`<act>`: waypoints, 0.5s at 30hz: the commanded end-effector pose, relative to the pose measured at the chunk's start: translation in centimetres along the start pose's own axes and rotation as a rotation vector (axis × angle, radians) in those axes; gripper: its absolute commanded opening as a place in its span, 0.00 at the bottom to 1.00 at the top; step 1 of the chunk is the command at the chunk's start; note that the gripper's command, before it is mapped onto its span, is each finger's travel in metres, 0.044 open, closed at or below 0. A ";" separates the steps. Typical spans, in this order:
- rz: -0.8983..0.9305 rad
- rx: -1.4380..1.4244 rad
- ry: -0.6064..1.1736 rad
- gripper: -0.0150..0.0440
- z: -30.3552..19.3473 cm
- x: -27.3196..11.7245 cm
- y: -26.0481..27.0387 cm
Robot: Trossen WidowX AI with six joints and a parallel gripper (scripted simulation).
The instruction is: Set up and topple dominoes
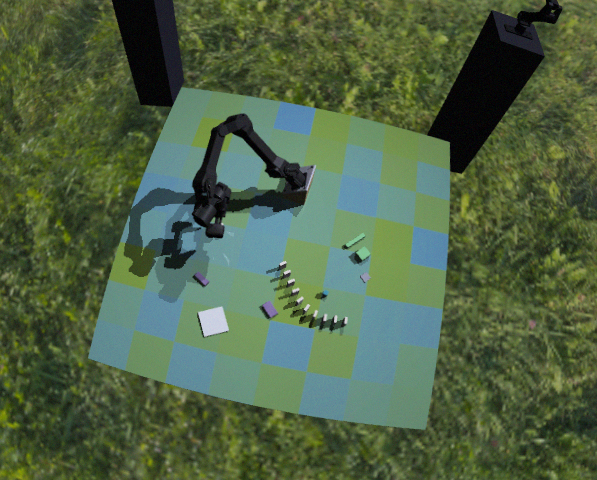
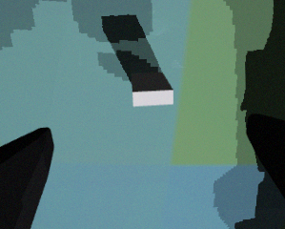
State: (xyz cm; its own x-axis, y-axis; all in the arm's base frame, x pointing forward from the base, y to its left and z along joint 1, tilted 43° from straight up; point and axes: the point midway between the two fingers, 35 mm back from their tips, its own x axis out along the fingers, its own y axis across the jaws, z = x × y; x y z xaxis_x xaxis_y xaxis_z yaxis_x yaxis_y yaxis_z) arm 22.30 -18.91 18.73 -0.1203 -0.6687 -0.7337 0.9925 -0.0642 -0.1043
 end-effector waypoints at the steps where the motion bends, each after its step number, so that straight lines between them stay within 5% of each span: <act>1: -0.019 -0.004 0.000 1.00 -0.1 2.8 -0.3; 15: -0.020 -0.004 -0.006 1.00 0.0 6.4 -0.6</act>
State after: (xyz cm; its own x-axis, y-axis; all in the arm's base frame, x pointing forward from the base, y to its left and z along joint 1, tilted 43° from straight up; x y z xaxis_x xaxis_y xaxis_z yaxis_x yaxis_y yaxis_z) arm 21.20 -22.83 14.68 -0.1344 -0.6760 -0.7245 0.9907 -0.0748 -0.1140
